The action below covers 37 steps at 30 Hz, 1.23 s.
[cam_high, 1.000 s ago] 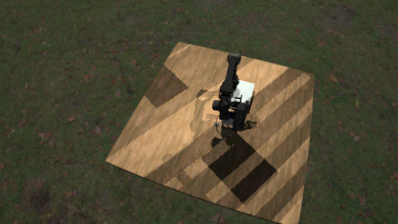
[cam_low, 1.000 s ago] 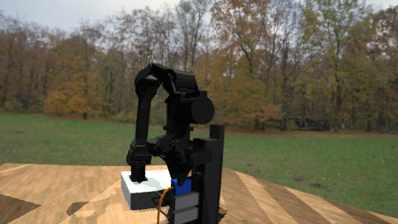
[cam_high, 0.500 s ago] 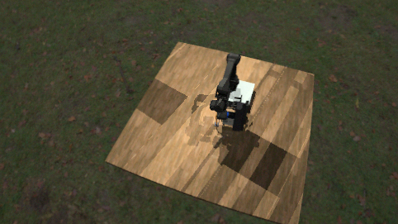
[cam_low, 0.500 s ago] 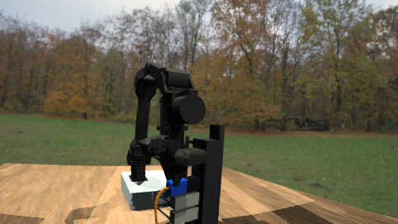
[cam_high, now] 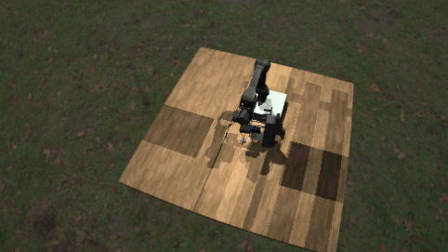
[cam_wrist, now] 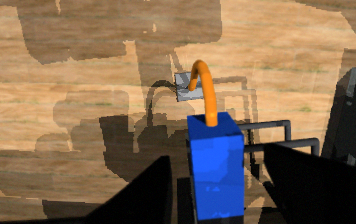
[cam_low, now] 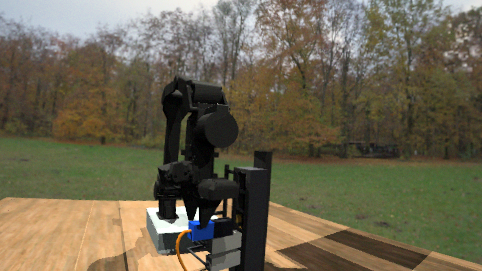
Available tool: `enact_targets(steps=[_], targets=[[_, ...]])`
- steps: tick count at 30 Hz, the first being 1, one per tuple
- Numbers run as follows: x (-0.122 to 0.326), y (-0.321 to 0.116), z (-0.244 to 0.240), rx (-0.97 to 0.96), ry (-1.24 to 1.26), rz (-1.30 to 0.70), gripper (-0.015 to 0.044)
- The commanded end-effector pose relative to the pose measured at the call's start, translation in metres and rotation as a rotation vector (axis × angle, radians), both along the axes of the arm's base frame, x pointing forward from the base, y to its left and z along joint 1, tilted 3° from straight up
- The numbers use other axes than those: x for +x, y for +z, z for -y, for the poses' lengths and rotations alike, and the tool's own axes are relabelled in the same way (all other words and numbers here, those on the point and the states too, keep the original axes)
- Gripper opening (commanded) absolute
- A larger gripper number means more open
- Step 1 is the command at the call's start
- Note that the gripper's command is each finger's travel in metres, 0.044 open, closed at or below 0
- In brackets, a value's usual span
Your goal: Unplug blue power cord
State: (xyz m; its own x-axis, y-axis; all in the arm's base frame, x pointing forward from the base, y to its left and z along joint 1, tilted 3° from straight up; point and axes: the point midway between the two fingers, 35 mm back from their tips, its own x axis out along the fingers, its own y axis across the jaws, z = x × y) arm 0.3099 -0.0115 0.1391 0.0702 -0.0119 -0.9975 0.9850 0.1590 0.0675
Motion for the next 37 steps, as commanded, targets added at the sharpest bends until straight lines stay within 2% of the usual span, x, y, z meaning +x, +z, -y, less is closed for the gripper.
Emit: enact_targets(steps=[1, 5, 11, 37], targets=[[0.0, 0.0, 0.0, -0.002, -0.003, 0.002, 0.0341], [0.003, 0.003, 0.012, -0.003, -0.003, 0.003, 0.044], [0.008, 0.014, 0.059, -0.008, -0.003, 0.003, 0.044], [0.008, 0.014, 0.059, -0.008, -0.003, 0.003, 0.044]])
